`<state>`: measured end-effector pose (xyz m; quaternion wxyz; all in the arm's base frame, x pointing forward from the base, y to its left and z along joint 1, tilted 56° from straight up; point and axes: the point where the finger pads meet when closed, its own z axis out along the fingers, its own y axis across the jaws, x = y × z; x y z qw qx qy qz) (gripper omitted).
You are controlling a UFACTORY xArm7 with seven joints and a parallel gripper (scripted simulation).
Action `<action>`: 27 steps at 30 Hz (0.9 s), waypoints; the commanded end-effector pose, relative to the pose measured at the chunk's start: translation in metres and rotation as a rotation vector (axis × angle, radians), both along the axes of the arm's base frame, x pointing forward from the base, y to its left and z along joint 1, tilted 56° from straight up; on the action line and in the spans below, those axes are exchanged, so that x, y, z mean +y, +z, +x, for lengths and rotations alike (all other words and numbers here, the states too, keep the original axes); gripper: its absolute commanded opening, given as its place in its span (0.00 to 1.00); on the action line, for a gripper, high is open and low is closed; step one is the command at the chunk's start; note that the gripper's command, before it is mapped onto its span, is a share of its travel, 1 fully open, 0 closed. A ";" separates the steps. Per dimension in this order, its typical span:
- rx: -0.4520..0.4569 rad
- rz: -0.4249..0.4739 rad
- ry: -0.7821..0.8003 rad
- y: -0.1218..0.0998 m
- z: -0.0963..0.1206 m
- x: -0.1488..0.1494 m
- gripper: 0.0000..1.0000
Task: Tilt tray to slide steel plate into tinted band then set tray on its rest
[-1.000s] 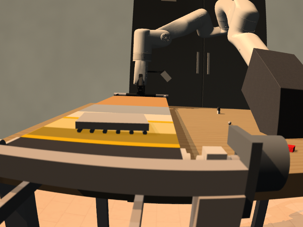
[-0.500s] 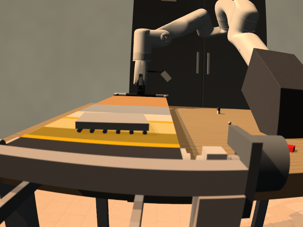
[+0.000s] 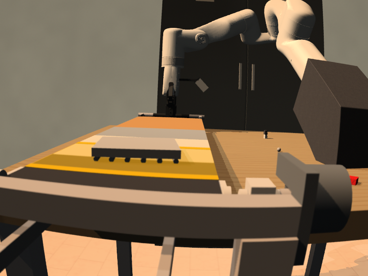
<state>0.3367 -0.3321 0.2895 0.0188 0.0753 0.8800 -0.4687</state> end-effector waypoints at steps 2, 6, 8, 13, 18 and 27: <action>-0.002 -0.001 0.003 0.016 0.002 0.023 0.40; -0.002 -0.001 0.003 0.021 0.002 0.031 0.40; -0.002 -0.001 0.003 0.027 0.003 0.039 0.40; -0.002 -0.001 0.003 0.040 0.003 0.058 0.40; -0.002 -0.001 0.003 0.049 0.004 0.072 0.40; -0.002 -0.001 0.003 0.054 0.004 0.080 0.40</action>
